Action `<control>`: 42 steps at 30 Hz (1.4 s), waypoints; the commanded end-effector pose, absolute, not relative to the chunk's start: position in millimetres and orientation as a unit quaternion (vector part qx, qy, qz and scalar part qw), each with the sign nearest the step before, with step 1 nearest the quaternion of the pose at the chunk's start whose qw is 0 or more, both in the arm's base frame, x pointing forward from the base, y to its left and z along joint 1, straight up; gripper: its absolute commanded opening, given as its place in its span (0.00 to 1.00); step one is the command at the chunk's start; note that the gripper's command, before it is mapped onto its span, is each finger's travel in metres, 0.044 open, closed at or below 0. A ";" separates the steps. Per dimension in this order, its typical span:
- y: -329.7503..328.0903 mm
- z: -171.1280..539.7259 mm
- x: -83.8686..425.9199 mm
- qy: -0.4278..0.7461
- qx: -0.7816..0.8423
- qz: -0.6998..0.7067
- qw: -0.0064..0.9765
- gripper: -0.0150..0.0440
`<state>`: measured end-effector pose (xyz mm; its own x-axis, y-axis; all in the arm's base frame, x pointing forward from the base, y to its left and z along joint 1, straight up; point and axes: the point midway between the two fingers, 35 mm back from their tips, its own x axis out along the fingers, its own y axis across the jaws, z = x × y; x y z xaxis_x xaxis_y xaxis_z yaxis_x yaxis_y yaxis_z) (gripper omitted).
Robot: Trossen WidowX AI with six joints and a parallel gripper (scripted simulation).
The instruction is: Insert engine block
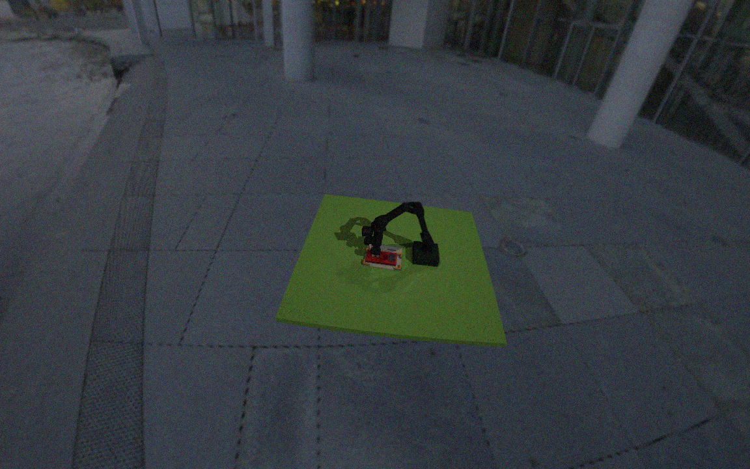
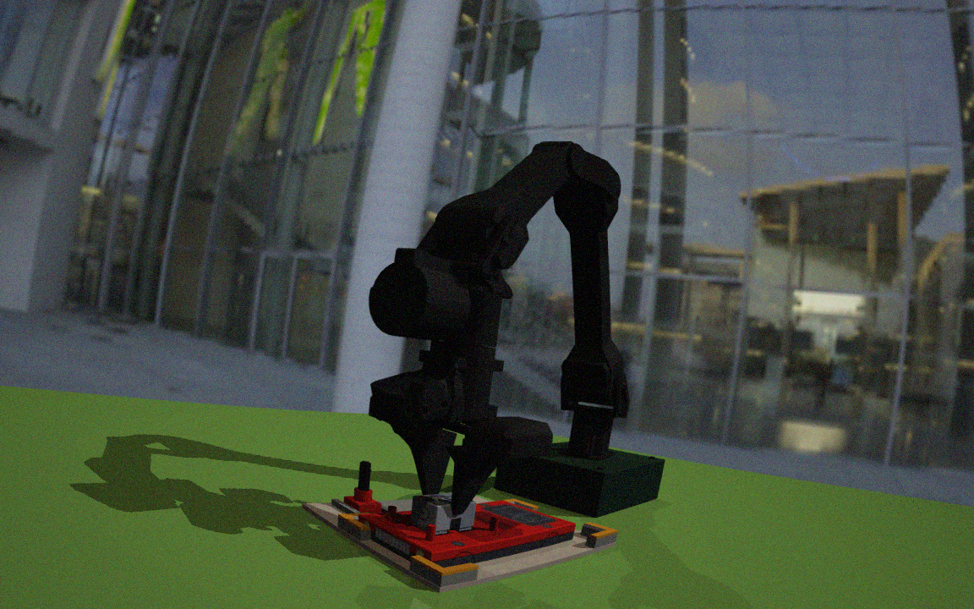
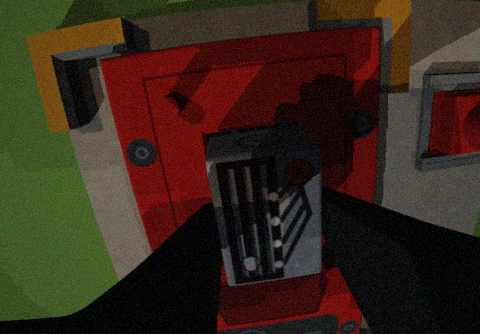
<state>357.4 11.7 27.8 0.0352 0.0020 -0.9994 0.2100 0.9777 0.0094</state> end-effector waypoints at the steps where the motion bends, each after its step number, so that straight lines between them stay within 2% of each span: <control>1: 11.3 25.8 356.6 0.692 0.073 -0.071 0.715 0.52; 18: 11.4 22.7 356.8 0.692 0.074 -0.072 0.715 0.52; 29: 11.8 24.5 357.6 0.691 0.076 -0.072 0.715 1.00; 42: 12.1 34.8 356.5 0.692 0.074 -0.072 0.715 1.00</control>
<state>356.6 11.9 24.8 0.0304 0.0024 -0.9995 0.2094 0.9778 0.0088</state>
